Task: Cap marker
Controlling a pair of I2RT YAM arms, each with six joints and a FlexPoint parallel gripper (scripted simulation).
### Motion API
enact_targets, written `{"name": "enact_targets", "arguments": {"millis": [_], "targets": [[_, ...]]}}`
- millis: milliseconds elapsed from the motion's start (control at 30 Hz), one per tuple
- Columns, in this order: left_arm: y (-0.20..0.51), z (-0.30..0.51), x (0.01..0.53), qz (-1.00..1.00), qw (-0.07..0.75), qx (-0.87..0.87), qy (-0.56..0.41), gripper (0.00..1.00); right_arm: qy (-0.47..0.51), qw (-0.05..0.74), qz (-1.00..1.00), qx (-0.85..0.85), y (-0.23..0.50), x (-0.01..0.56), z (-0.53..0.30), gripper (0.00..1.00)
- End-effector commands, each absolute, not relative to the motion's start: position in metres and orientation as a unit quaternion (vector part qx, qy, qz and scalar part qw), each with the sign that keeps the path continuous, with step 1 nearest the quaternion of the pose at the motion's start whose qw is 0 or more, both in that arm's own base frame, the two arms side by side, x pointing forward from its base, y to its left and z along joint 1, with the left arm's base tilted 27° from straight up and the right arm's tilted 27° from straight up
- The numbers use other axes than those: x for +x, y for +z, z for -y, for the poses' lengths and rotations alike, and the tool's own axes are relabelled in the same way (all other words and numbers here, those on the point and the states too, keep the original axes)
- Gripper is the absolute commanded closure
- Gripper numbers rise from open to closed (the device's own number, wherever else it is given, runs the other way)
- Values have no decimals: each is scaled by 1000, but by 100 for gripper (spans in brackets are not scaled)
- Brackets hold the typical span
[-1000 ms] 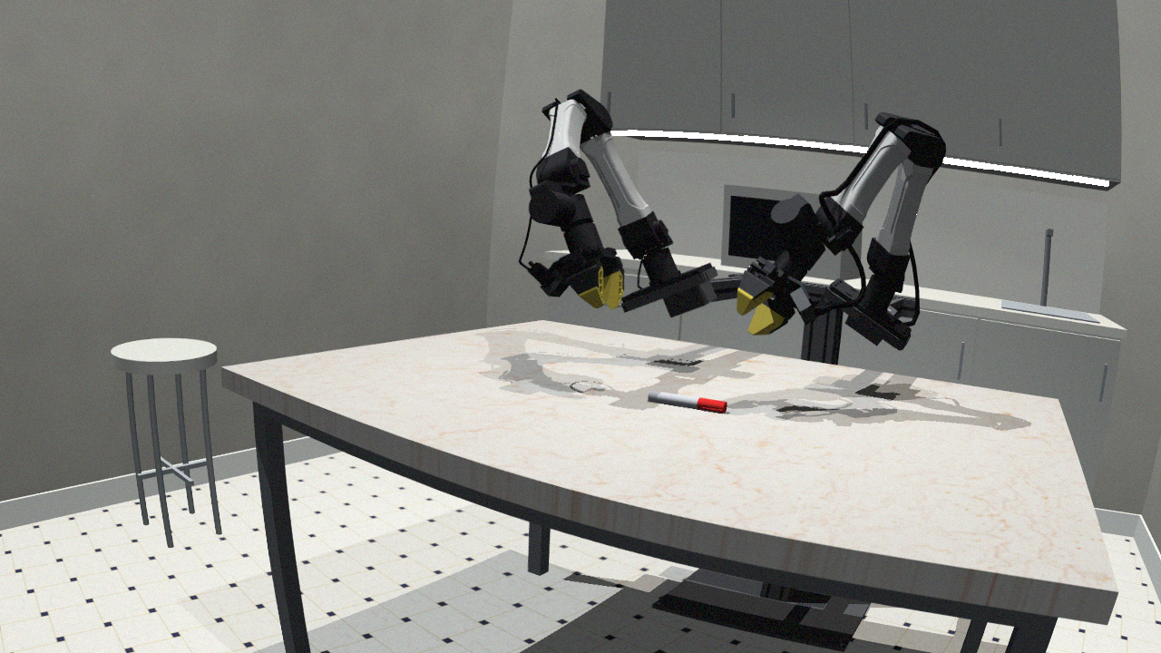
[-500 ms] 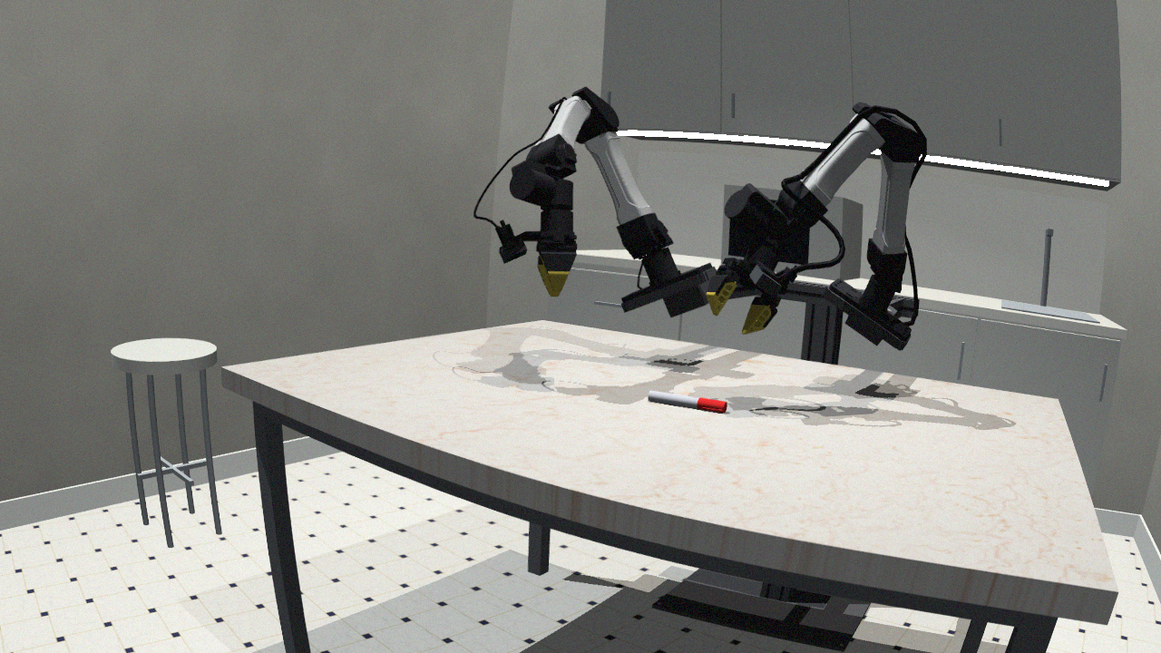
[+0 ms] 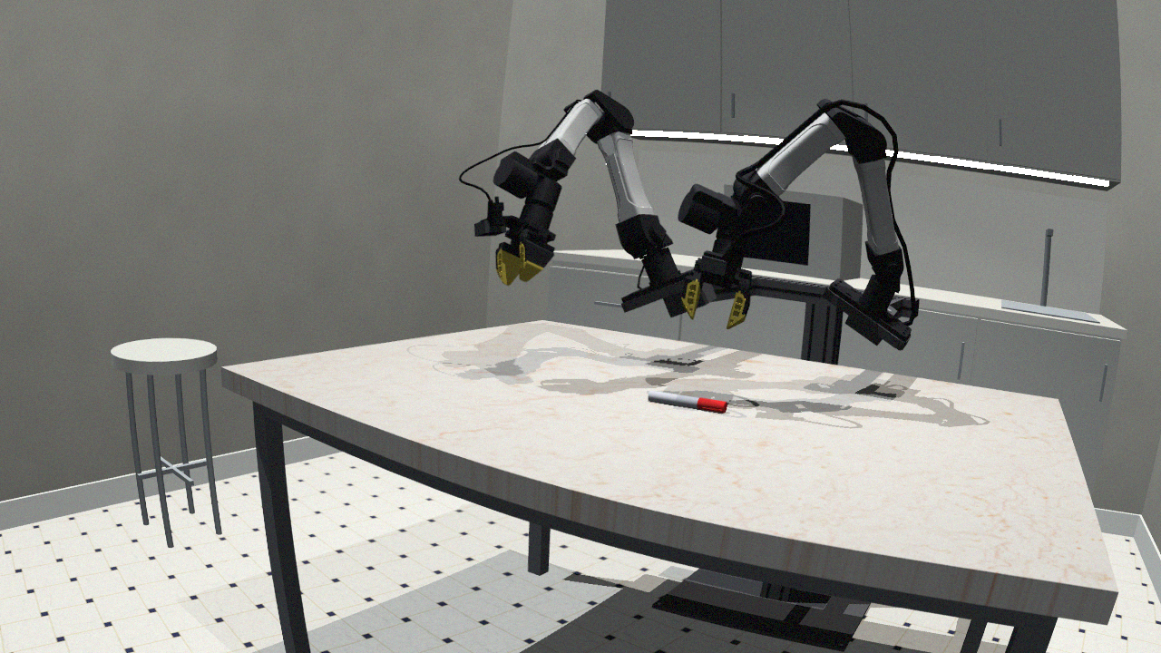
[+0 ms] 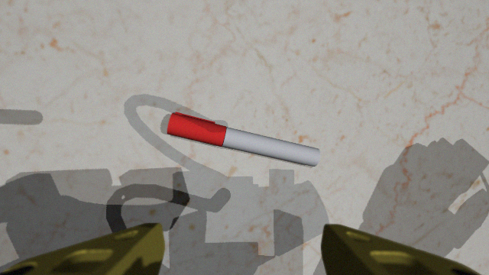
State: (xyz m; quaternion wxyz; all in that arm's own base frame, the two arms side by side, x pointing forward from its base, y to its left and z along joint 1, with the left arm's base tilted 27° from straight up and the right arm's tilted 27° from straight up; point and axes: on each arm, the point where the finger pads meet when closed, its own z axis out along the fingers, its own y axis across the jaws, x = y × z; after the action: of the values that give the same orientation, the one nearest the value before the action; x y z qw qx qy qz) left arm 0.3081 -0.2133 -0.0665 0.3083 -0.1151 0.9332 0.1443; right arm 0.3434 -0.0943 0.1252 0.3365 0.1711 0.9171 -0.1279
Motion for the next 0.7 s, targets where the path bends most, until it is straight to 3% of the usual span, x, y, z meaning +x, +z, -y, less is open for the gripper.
{"name": "enact_targets", "arguments": {"millis": [0, 333, 667], "targets": [[-65, 217, 308, -927, 309, -60, 205, 35, -142, 410, -900, 47, 152, 358, 107, 35], [-78, 234, 312, -925, 310, -31, 219, 35, -187, 453, -867, -88, 165, 354, 150, 35], [-70, 236, 315, -924, 315, -35, 212, 35, -202, 454, -864, -80, 173, 352, 169, 35]]}}
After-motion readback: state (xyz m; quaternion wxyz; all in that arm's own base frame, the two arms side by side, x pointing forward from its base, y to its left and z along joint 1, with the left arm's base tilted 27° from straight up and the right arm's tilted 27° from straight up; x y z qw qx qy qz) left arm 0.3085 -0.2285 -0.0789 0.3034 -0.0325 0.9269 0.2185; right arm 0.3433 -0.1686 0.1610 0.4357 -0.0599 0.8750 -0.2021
